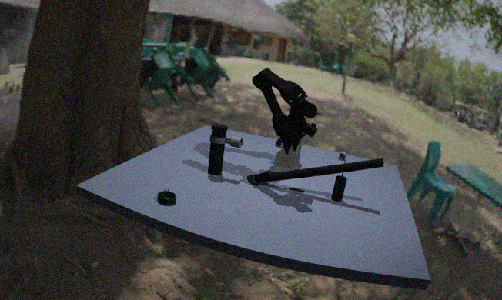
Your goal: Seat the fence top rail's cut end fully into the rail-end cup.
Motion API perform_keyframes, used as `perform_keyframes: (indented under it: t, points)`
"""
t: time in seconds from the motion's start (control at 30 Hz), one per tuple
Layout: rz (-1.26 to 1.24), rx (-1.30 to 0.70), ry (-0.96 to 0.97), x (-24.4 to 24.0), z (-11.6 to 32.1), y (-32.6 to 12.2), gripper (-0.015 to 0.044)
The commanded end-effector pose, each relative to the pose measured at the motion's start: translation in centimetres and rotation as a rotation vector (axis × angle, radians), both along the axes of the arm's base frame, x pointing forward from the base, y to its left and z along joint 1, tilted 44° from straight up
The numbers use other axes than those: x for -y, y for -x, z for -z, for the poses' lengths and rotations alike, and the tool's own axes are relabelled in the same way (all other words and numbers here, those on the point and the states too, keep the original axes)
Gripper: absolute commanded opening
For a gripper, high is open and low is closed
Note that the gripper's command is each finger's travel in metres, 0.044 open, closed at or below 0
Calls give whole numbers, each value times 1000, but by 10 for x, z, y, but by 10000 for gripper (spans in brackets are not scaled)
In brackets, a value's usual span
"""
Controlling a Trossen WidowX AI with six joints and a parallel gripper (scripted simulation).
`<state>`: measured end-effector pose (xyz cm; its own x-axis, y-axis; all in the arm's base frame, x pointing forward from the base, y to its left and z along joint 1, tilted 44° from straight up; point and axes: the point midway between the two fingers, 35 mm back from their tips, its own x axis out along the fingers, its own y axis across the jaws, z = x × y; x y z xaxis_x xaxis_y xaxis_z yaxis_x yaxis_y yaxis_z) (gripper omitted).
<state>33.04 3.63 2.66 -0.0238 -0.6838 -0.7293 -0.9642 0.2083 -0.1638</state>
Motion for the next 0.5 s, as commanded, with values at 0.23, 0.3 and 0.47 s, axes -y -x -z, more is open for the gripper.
perform_keyframes:
  t: [0.23,0.3,0.47]
  points:
    - [-72,-150,-19,7,13,1,440]
    - [-72,-150,-19,15,21,1,440]
    - [-72,-149,-17,29,36,3,440]
